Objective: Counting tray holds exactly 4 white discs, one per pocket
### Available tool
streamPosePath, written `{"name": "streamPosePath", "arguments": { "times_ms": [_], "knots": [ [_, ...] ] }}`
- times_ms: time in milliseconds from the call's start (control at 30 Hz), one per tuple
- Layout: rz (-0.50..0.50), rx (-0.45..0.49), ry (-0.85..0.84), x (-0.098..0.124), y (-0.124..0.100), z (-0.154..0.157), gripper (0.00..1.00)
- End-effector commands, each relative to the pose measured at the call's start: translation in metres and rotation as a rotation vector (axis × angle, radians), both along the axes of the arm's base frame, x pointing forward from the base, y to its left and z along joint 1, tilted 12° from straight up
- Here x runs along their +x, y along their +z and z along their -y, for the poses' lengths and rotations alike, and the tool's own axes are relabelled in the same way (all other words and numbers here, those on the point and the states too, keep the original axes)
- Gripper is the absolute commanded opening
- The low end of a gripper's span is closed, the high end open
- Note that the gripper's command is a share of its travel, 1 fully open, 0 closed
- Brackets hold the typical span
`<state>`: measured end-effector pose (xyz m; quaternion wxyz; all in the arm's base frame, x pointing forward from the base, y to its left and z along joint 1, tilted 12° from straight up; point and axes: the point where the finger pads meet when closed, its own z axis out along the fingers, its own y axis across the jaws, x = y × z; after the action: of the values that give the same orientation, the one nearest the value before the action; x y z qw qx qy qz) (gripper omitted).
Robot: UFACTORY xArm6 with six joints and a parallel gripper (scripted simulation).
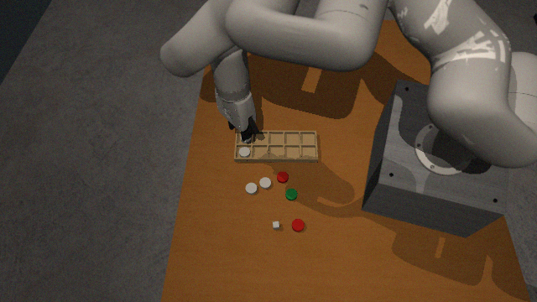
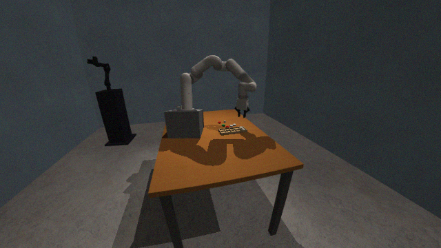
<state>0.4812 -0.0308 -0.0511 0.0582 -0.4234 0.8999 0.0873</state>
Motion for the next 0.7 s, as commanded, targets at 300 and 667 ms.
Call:
{"name": "streamPosePath", "arguments": {
  "times_ms": [300,667],
  "knots": [
    [0.002,0.0,-0.003,0.001,0.001,0.001,0.47],
    [-0.011,0.007,-0.066,-0.014,0.002,-0.024,0.47]
  ]
}}
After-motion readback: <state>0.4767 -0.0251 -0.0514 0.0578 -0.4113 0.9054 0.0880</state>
